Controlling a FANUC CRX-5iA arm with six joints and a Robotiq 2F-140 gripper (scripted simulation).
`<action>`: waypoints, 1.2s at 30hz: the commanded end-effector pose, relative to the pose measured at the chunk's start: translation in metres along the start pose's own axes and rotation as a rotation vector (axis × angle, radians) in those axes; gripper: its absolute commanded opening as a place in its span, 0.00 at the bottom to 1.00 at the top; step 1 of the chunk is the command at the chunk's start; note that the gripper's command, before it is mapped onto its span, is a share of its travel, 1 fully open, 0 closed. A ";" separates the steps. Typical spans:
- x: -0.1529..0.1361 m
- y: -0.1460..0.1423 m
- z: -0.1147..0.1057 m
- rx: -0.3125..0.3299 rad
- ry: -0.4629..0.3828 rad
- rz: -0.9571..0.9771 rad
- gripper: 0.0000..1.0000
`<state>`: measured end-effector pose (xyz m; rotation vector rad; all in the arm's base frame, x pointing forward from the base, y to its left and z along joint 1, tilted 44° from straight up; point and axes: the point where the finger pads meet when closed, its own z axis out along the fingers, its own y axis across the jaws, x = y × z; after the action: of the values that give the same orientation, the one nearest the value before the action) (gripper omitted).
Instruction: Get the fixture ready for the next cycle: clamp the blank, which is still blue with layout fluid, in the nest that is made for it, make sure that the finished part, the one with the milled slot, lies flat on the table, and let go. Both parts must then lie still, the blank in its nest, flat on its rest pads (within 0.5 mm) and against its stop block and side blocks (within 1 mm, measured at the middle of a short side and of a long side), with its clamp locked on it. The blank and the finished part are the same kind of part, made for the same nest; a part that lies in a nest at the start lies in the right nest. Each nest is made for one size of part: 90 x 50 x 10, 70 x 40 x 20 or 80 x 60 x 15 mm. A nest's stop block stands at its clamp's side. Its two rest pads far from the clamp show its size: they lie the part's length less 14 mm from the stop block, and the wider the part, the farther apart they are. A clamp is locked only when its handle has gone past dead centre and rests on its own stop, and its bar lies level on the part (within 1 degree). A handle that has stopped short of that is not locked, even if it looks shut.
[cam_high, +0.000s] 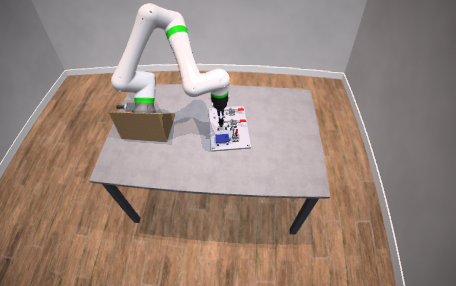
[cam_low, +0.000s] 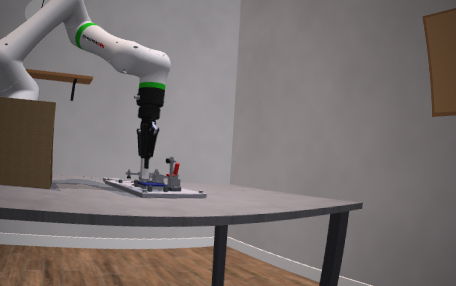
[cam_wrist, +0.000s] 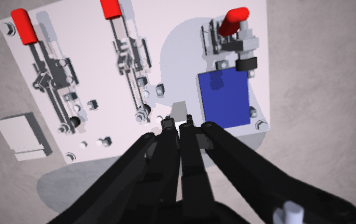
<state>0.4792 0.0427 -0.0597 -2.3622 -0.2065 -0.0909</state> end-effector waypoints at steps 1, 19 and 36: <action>0.000 0.000 0.011 0.000 0.001 0.000 0.00; 0.000 0.000 0.018 0.000 0.001 0.000 0.00; 0.000 0.000 0.022 0.000 0.001 0.000 0.00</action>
<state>0.4797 0.0580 -0.0758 -2.3621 -0.2065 -0.0915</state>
